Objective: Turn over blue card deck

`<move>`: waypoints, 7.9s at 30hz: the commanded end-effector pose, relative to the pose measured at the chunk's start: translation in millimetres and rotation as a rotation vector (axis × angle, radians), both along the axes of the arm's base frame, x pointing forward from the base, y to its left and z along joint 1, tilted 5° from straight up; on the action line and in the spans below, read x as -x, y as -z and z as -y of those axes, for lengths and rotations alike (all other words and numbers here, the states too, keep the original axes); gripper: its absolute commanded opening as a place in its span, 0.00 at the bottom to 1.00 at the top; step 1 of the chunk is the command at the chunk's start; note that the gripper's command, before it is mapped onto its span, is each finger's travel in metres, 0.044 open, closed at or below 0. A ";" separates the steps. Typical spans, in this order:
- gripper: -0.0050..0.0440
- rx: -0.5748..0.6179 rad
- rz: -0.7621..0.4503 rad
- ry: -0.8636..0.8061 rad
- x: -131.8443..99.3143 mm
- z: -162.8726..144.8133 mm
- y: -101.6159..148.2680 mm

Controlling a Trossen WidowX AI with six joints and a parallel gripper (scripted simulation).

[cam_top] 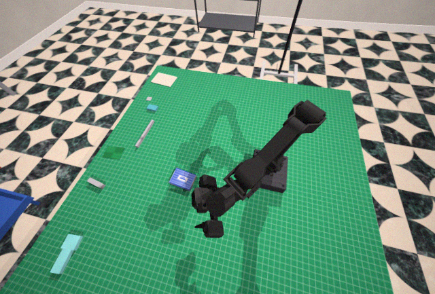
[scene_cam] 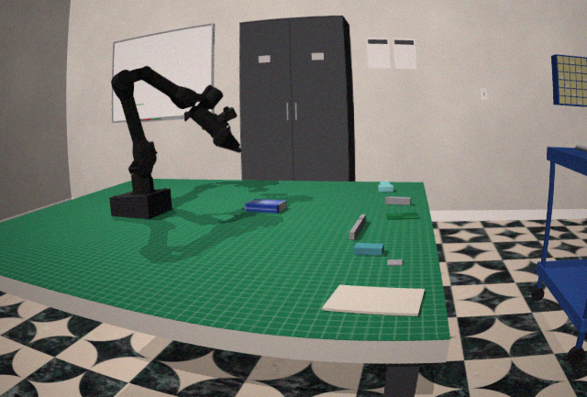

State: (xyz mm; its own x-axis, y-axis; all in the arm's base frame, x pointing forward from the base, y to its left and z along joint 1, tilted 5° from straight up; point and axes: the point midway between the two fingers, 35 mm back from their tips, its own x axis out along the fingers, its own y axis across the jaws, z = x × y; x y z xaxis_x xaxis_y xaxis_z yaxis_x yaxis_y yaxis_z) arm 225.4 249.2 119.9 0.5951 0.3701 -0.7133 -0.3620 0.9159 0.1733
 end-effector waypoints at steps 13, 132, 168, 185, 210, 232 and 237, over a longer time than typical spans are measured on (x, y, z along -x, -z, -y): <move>1.00 0.232 -0.484 0.243 -109.4 66.9 54.8; 0.95 0.244 -0.816 0.387 -183.6 138.2 105.7; 0.95 0.243 -0.817 0.391 -182.4 136.3 136.3; 0.95 0.241 -0.815 0.392 -182.9 136.0 138.0; 0.95 0.241 -0.815 0.392 -182.9 136.0 138.0; 0.95 0.233 -0.799 0.392 -184.1 135.4 131.0; 0.95 0.234 -0.799 0.392 -184.0 135.4 131.0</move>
